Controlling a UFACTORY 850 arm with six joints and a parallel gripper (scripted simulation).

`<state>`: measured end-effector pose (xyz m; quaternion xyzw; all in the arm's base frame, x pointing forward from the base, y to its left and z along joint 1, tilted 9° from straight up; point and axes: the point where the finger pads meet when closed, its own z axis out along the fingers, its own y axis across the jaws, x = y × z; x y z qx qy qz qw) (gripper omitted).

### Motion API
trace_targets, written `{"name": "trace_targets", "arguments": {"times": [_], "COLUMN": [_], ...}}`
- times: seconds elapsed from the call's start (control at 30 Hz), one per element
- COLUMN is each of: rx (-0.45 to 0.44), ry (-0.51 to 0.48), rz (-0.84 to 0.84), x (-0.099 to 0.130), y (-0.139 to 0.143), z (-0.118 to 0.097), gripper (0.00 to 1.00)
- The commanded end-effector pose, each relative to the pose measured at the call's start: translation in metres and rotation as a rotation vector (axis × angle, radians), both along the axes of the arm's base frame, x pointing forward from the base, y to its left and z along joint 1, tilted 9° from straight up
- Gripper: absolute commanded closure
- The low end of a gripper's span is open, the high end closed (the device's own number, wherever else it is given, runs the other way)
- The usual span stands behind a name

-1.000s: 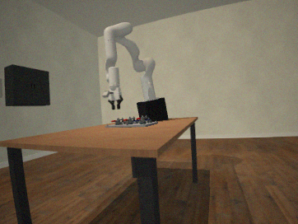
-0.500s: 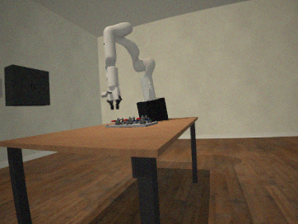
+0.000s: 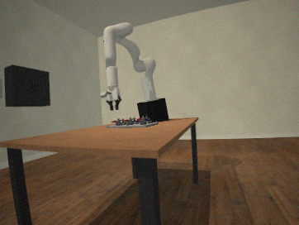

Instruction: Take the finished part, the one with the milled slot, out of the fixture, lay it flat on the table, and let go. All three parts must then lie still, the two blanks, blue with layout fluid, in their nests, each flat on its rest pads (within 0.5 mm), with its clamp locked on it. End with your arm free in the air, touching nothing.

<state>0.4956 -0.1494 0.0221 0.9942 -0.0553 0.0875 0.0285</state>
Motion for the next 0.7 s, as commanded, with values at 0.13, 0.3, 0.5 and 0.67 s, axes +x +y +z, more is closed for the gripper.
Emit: {"name": "trace_targets", "arguments": {"times": [0.13, 0.3, 0.5, 0.67], "rx": [-0.017, -0.017, -0.017, -0.017], "ry": [0.029, 0.029, 0.029, 0.029], "rz": [-0.005, -0.005, -0.005, -0.005], "x": [0.0065, 0.0100, 0.0133, 0.0142], "y": [-0.0008, -0.0012, -0.0015, -0.0016], "z": [0.0017, 0.0022, 0.0027, 0.0028], "gripper": [0.53, 0.53, 0.53, 0.53]}}
